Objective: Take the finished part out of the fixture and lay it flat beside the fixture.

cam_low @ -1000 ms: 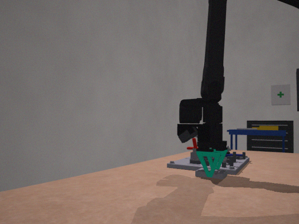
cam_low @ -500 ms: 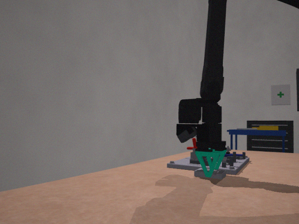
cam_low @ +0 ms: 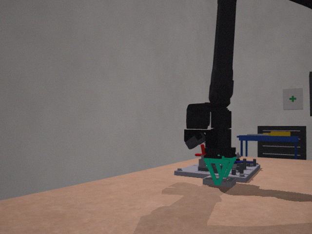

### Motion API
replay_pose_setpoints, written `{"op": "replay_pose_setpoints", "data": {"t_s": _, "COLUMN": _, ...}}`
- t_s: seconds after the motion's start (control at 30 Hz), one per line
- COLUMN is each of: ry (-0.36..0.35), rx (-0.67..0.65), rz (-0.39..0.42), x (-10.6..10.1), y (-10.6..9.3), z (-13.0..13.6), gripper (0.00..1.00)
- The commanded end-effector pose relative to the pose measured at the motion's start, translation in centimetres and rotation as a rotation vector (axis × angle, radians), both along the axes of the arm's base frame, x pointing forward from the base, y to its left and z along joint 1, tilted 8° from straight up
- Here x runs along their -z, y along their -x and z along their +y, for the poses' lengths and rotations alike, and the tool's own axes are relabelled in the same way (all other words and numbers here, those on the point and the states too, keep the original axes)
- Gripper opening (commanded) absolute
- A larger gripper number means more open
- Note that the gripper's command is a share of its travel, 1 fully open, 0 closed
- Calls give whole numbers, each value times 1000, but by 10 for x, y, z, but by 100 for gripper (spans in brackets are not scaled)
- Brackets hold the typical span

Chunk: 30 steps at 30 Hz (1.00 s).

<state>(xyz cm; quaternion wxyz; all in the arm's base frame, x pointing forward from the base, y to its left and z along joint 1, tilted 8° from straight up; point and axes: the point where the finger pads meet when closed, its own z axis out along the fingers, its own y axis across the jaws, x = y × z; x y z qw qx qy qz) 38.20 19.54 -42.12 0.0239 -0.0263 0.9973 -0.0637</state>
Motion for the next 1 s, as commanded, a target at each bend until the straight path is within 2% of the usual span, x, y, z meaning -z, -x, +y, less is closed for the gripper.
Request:
{"op": "replay_pose_setpoints", "data": {"t_s": 0.0, "ry": -7, "rx": 5, "rz": -15, "x": 3, "y": -7, "z": -2, "gripper": 0}}
{"op": "replay_pose_setpoints", "data": {"t_s": 0.53, "ry": -5, "rx": 4, "rz": -12, "x": 4, "y": -6, "z": -3, "gripper": 0}}
{"op": "replay_pose_setpoints", "data": {"t_s": 0.57, "ry": -5, "rx": 4, "rz": -12, "x": 4, "y": -5, "z": -3, "gripper": 85}}
{"op": "replay_pose_setpoints", "data": {"t_s": 0.97, "ry": -3, "rx": 5, "rz": -9, "x": 4, "y": -4, "z": -4, "gripper": 85}}
